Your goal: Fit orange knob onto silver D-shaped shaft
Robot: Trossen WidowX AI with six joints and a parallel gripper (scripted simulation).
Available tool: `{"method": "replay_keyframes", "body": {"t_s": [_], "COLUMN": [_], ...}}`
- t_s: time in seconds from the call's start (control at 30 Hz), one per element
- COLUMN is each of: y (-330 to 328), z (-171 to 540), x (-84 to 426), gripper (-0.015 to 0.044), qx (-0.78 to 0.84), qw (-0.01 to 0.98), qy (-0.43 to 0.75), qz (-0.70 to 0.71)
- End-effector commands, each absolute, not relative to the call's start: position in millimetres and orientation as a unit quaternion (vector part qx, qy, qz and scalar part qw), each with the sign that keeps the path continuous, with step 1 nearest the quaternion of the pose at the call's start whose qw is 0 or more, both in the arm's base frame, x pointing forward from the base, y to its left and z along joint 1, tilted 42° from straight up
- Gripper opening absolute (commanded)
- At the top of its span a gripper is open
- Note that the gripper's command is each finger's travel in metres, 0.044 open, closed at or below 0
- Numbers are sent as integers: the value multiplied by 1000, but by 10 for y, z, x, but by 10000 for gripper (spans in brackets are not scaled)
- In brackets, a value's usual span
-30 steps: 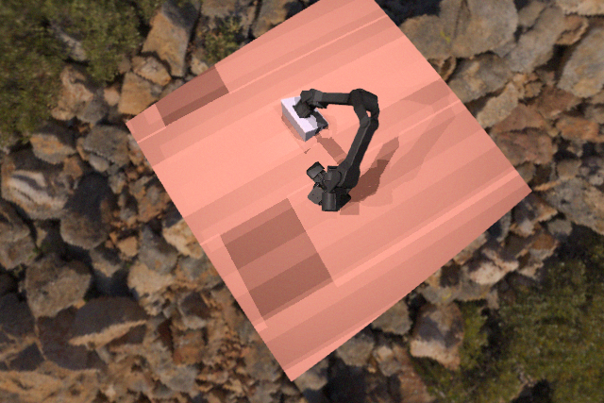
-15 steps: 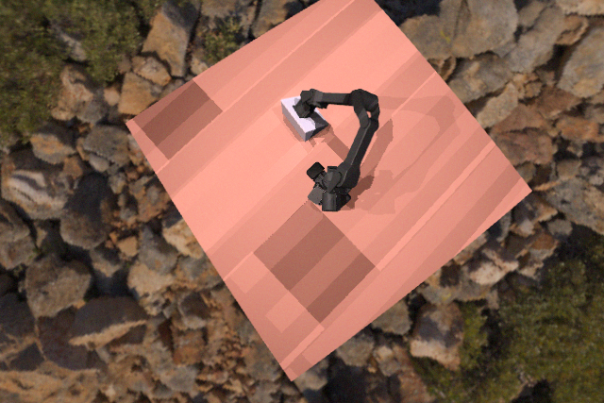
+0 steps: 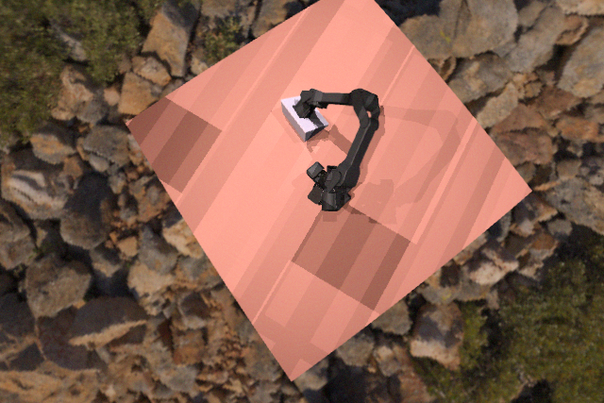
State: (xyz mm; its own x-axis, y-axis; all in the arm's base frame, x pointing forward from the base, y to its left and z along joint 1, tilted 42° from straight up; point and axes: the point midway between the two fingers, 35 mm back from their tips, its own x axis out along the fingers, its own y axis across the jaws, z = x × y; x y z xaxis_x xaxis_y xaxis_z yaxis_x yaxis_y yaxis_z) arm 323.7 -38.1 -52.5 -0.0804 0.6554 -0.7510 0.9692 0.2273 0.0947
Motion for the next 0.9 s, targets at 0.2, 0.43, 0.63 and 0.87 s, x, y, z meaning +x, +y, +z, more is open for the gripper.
{"method": "replay_keyframes", "body": {"t_s": [0.2, 0.43, 0.63, 0.87], "y": [-394, -416, -415, -386], "z": [-514, -489, -506, -530], "x": [3231, 3238, 3268, 3274], "gripper": [0, 0, 0, 0], "qx": [582, 572, 542, 542], "qw": [349, 365, 408, 408], "qy": [700, 706, 719, 719], "qz": [-223, -204, -149, -149]}}
